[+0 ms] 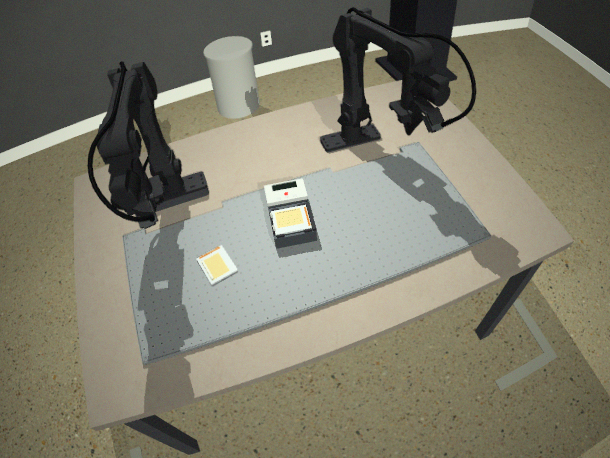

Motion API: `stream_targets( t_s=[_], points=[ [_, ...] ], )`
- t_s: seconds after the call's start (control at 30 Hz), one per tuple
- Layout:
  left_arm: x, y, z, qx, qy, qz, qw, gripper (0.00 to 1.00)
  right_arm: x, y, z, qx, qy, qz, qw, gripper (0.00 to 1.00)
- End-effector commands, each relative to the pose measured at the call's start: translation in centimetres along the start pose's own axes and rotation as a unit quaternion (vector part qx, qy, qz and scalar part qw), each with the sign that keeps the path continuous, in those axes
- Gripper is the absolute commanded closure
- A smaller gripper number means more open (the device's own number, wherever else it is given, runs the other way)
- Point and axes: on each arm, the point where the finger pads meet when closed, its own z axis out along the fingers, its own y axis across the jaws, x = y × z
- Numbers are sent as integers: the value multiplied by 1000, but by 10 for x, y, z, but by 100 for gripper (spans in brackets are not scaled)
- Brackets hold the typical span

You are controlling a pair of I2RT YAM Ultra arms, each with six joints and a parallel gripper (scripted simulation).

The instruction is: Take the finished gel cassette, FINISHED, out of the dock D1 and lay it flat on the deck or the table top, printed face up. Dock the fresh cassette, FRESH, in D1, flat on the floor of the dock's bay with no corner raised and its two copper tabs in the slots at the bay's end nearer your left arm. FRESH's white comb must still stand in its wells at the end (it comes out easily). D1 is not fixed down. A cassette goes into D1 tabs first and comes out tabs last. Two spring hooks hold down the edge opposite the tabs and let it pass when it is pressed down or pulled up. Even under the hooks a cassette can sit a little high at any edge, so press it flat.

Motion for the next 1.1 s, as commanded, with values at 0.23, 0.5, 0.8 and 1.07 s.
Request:
stream_targets(
  t_s=[0.23,0.5,0.8,1.07],
  points=[
    [3,2,-6,2,16,-2,1000,100,-18,36,7,22,-8,-148,989,100],
    [3,2,-6,2,16,-2,1000,100,-28,73,14,39,-6,-277,960,100],
    [3,2,-6,2,16,-2,1000,100,-32,101,19,54,-4,-386,921,100],
    [3,2,-6,2,16,-2,1000,100,-32,127,24,71,-3,-504,861,100]
  ],
)
